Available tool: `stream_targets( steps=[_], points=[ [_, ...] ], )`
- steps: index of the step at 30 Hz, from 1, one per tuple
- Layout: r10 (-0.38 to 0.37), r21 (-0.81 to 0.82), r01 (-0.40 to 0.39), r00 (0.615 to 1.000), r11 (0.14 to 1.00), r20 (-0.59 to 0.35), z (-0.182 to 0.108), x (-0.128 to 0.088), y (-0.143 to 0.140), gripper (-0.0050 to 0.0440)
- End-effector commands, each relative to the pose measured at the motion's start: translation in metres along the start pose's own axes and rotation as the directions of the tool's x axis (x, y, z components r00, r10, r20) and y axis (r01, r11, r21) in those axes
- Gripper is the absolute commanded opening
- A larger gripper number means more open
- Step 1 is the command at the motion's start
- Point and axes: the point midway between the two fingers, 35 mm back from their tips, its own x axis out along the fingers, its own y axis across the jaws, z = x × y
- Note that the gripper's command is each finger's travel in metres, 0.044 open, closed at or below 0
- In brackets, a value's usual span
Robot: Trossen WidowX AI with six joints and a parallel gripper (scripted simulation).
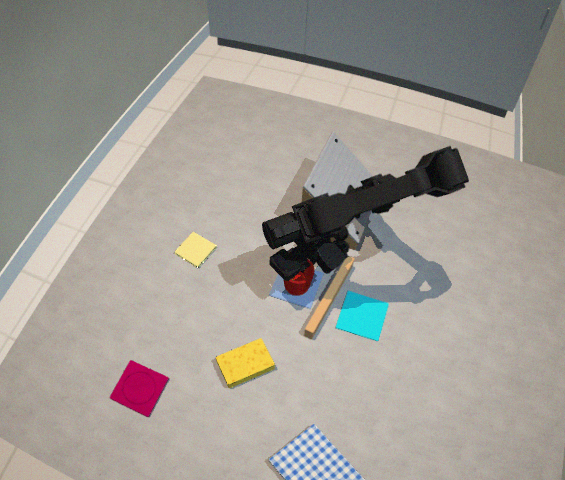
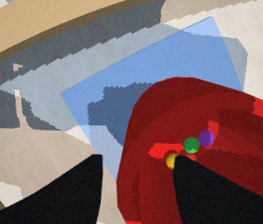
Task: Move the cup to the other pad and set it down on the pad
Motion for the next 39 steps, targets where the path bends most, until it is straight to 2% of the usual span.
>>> stream_targets(
  steps=[1,17,18,20,35,39],
  points=[
    [-0.005,0.0,0.005,1.0,1.0,0.002,0.001,0.006,0.0,0.0148],
    [-0.004,0.0,0.004,1.0,1.0,0.004,0.001,0.018,0.001,0.0148],
    [-0.007,-0.006,0.007,1.0,1.0,0.0,0.001,0.016,0.0,0.0124],
    [-0.007,-0.006,0.007,1.0,1.0,0.0,0.001,0.016,0.0,0.0124],
    [-0.007,-0.006,0.007,1.0,1.0,0.0,0.001,0.016,0.0,0.0024],
    [-0.007,-0.006,0.007,1.0,1.0,0.0,0.001,0.016,0.0,0.001]
  ],
)
